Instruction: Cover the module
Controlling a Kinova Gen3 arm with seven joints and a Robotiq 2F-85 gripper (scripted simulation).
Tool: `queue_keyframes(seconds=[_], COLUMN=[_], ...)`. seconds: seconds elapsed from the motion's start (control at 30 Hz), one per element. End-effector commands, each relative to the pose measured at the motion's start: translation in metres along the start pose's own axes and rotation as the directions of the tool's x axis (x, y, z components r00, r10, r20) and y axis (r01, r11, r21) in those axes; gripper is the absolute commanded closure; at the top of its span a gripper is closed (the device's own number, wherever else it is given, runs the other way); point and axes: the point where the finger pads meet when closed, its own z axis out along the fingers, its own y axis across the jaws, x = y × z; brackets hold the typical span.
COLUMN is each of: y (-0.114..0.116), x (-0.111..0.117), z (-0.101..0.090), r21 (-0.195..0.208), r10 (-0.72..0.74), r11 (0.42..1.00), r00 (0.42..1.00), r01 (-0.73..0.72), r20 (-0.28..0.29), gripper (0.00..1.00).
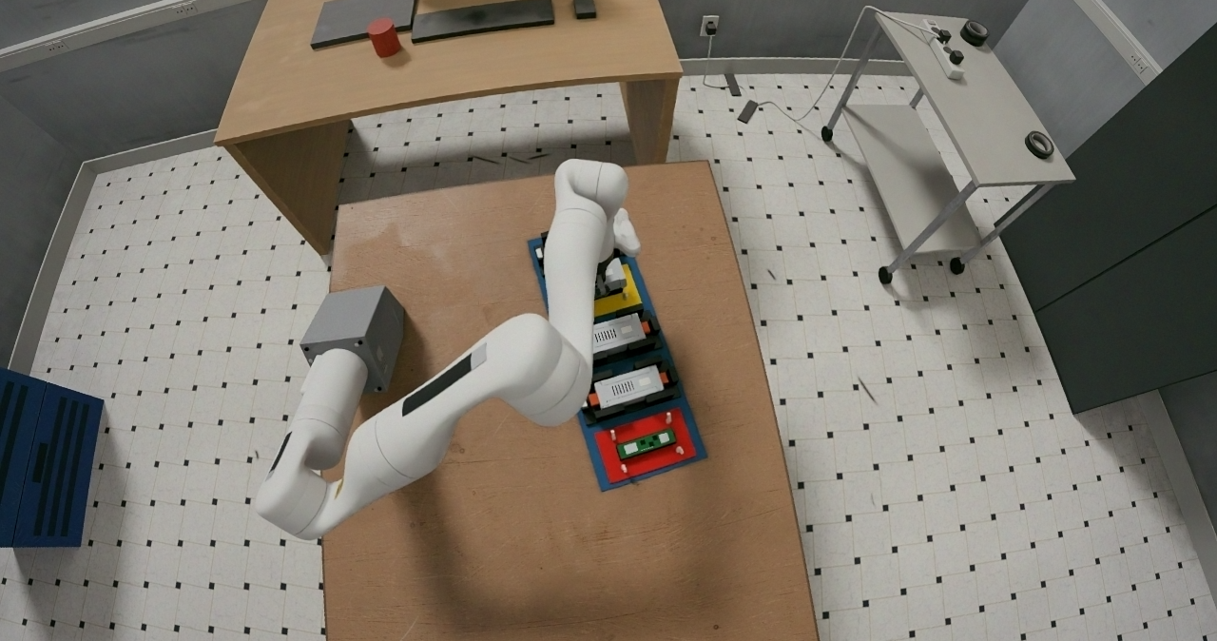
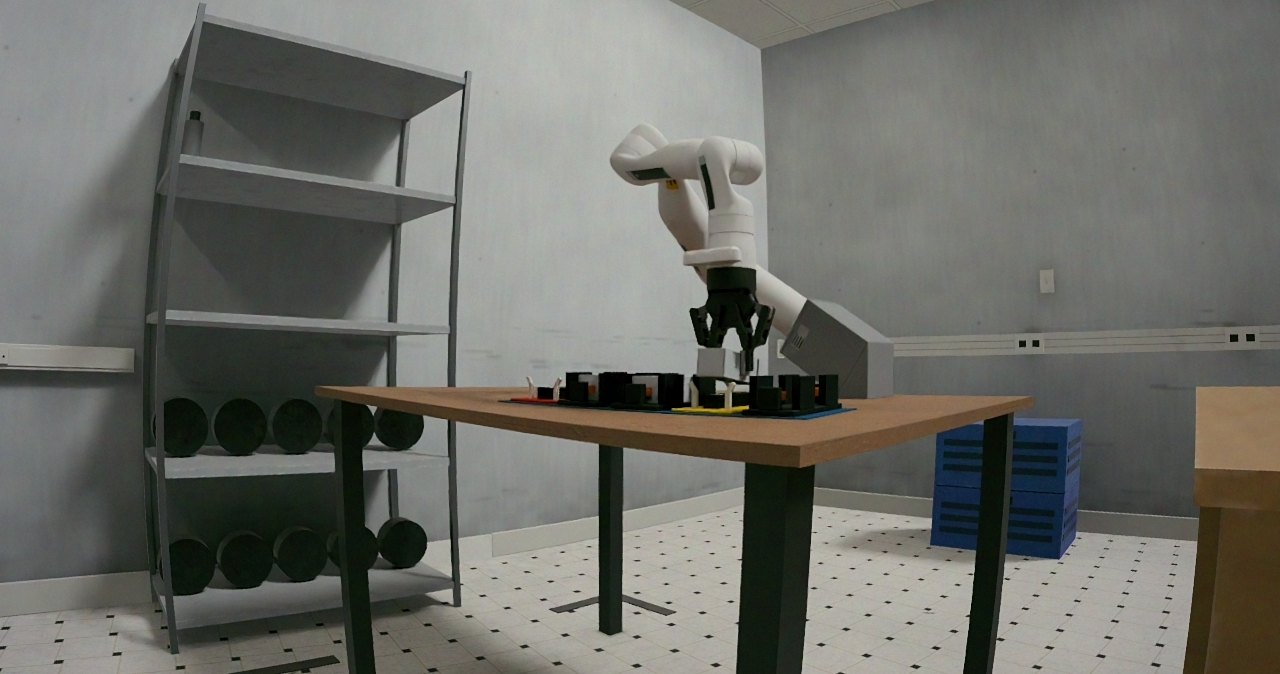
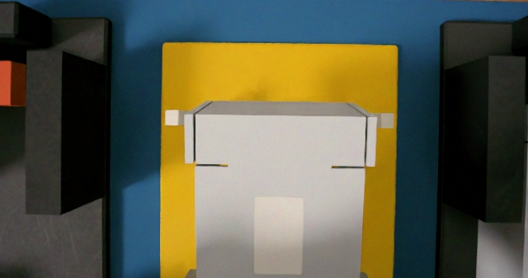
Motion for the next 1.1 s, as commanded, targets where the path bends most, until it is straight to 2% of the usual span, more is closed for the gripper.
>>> queue_keyframes(seconds=[0.0,1.07], y=[0.000,0.000], x=[0.001,0.001], z=[0.002,0.017], r21=[0.001,0.001], r10=[0.000,0.000], r11=[1.000,1.000], r00=[1.000,1.000], r01=[0.000,0.000], r20=[-0.002,-0.002], gripper=[1.00,1.00])
